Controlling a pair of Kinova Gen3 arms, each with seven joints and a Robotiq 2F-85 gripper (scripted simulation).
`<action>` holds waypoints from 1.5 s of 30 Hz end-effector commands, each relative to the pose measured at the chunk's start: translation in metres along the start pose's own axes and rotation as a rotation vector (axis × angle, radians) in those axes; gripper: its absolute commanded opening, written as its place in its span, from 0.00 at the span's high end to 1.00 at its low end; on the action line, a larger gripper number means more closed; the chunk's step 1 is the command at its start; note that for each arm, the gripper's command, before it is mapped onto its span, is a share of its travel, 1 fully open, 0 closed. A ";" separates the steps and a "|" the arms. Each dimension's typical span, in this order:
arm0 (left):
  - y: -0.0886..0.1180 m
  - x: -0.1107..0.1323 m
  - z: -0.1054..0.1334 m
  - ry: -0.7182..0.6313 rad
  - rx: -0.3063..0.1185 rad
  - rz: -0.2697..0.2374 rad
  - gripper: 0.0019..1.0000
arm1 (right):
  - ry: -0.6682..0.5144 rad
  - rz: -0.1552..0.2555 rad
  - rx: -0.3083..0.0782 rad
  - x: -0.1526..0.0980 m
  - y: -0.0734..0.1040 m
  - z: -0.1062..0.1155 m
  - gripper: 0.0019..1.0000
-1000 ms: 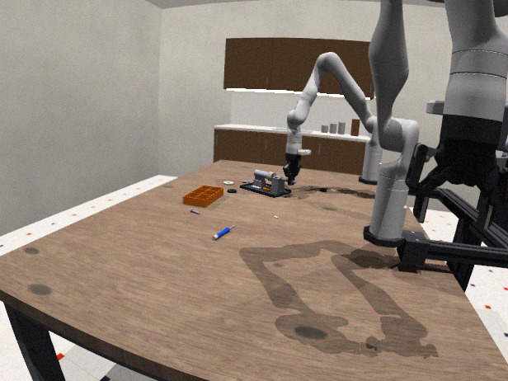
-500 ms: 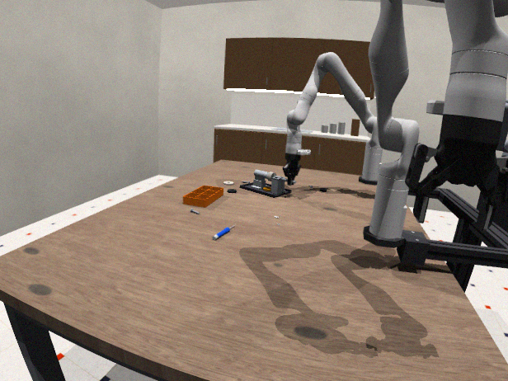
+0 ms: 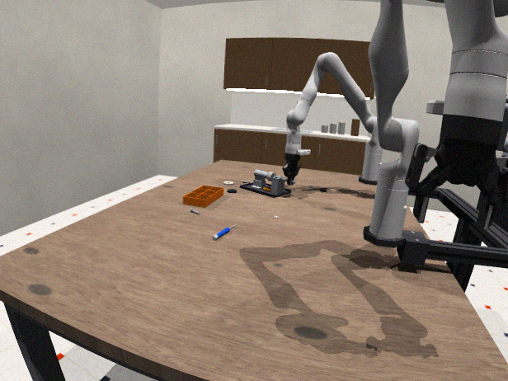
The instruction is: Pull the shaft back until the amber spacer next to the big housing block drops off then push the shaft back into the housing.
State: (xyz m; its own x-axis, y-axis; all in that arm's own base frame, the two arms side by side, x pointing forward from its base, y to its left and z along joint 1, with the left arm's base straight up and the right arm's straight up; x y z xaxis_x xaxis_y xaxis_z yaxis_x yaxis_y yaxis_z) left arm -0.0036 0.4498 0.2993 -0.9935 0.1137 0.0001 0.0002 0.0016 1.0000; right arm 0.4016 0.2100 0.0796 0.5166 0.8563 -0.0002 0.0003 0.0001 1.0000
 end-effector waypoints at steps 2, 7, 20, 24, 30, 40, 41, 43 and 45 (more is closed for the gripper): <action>0.001 0.000 0.000 0.000 -0.002 0.000 0.00 | 0.000 0.002 -0.001 0.000 0.001 0.001 0.90; 0.001 0.000 0.000 0.000 -0.002 0.000 0.00 | 0.000 0.002 -0.001 0.001 0.001 0.004 0.90; 0.001 0.000 0.000 0.000 -0.002 0.000 0.00 | 0.000 0.002 -0.001 0.002 0.001 0.012 0.90; 0.001 0.000 0.000 0.000 -0.002 0.000 0.00 | 0.000 0.002 -0.001 0.002 0.001 0.012 0.90; 0.001 0.000 0.000 0.000 -0.002 0.000 0.00 | 0.000 0.002 -0.001 0.002 0.001 0.012 0.90; 0.001 0.000 0.000 0.000 -0.002 0.000 0.00 | 0.000 0.002 -0.001 0.002 0.001 0.015 0.90; 0.001 0.000 0.000 0.000 -0.002 0.000 0.00 | 0.000 0.002 -0.001 0.002 0.001 0.016 0.90; 0.001 0.000 0.000 0.000 -0.002 0.000 0.00 | 0.000 0.002 -0.001 0.002 0.001 0.016 0.90; 0.001 0.000 0.000 0.000 -0.002 0.000 0.00 | 0.000 0.002 -0.001 0.003 0.001 0.017 0.90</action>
State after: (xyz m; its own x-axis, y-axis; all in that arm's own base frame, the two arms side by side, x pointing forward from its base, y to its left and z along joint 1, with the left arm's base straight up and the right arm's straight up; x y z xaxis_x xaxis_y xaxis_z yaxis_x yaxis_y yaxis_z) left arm -0.0036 0.4498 0.2993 -0.9935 0.1137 0.0001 0.0002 0.0016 1.0000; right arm 0.4157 0.2037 0.0796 0.5165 0.8563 -0.0002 0.0003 0.0001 1.0000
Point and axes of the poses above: on each arm, the point where the finger pads meet when closed, its own y axis back along the fingers, its own x axis across the jaws, z = x × y, the point moved 10 cm from there along y, back along the fingers, and after that the axes turned 7 degrees about -y, right-handed, at the moved point
